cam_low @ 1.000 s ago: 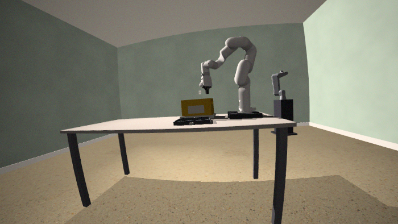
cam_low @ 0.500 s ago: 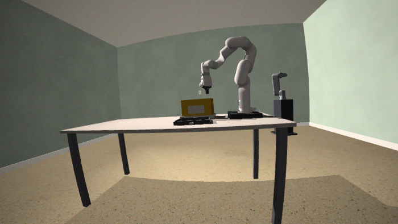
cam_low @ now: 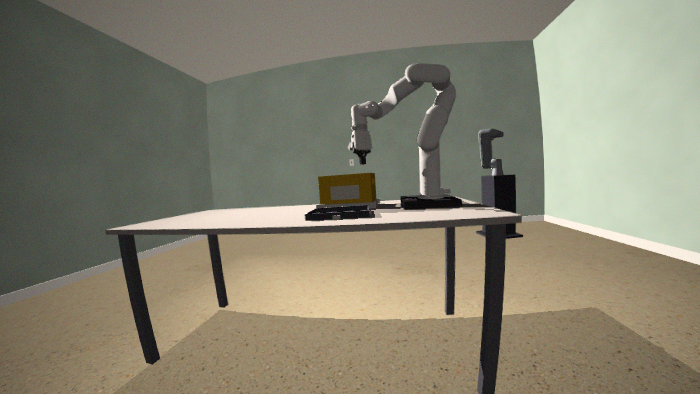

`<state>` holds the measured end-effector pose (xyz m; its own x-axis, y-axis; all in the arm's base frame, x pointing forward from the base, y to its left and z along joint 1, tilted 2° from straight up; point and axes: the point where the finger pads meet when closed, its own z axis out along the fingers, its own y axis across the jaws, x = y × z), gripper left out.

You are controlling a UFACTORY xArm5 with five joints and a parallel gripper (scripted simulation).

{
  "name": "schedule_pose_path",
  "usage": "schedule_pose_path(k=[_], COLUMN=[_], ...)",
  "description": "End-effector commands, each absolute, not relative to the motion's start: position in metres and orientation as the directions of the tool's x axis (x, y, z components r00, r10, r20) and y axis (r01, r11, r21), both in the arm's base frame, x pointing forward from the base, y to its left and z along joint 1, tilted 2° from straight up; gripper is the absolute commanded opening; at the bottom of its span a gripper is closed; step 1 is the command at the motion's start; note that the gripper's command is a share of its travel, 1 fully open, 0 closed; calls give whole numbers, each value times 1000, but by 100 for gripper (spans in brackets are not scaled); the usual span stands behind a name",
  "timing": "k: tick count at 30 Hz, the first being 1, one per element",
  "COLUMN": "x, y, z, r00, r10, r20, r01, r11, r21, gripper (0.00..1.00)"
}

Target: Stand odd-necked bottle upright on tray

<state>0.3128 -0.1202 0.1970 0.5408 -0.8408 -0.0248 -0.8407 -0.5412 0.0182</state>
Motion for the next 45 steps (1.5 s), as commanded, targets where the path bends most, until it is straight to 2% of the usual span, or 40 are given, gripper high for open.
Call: schedule_pose_path(k=[1,2,45], x=[315,315,315], y=[-116,-116,-116], z=[199,199,197], r00=[539,539,538], r10=[-842,-842,-842], r20=[-21,-21,-21], r01=[-842,-842,-842], r11=[-539,-539,-539], r21=[16,16,16], gripper=[0,65,65])
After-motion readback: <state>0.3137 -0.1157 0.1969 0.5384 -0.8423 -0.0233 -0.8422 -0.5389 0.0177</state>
